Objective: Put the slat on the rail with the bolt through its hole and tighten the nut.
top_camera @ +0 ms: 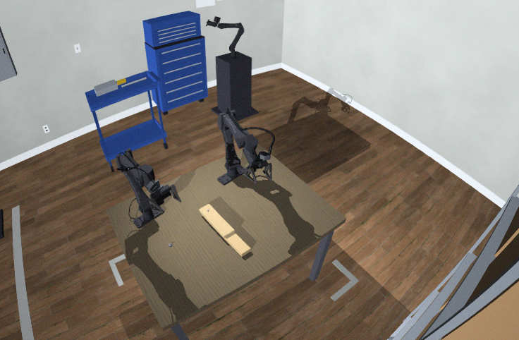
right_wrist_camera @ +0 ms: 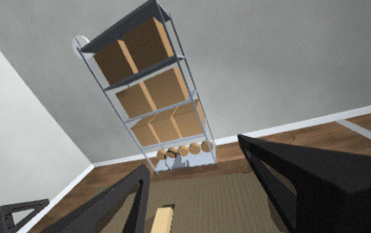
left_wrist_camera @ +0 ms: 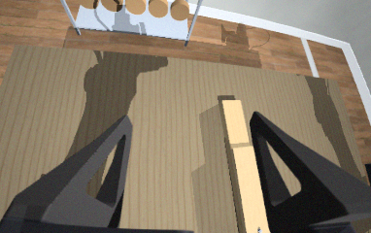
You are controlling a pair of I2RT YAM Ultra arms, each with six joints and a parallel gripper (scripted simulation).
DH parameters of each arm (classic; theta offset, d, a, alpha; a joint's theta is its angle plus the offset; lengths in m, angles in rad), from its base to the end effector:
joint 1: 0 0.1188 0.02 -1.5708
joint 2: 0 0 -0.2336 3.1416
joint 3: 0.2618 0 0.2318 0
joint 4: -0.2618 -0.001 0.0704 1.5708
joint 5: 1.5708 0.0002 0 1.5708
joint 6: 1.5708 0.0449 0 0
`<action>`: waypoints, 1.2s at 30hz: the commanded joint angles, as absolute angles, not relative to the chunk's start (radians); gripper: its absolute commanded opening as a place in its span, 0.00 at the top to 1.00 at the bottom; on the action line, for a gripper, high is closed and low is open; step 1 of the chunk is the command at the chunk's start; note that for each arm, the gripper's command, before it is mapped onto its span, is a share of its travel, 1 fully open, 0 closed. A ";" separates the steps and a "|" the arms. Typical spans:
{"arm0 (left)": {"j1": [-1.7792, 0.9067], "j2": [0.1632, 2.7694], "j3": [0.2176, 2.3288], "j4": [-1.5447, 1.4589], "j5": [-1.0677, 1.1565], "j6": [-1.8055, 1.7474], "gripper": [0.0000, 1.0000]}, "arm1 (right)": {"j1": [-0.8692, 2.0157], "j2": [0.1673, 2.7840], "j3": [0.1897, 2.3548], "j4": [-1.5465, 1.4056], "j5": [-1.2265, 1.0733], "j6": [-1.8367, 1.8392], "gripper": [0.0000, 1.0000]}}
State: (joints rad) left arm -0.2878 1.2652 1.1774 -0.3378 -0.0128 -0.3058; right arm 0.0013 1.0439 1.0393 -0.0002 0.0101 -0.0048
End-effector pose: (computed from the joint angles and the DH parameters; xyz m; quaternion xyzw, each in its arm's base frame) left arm 0.2718 -0.0788 0.3339 -0.0110 0.8404 -0.1533 0.5197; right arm 0.2420 0.0009 0.3789 0.0014 0.7088 -0.0048 0.7054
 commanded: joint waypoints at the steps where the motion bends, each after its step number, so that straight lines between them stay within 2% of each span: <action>1: -0.249 1.221 1.155 -0.255 -0.012 -0.235 0.00 | 0.000 1.045 1.052 0.005 0.000 0.000 0.00; 20: -0.005 1.036 1.048 0.001 -0.013 0.005 0.00 | 0.000 1.045 1.052 0.005 0.000 0.000 0.00; 36: 0.005 1.036 1.045 0.017 -0.001 0.008 0.00 | 0.000 1.045 1.052 0.005 0.000 0.000 0.00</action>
State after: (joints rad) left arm -0.0063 1.0595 1.0489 -0.0032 -0.0132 -0.0036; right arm 0.0013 1.0439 1.0393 -0.0002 0.0101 -0.0048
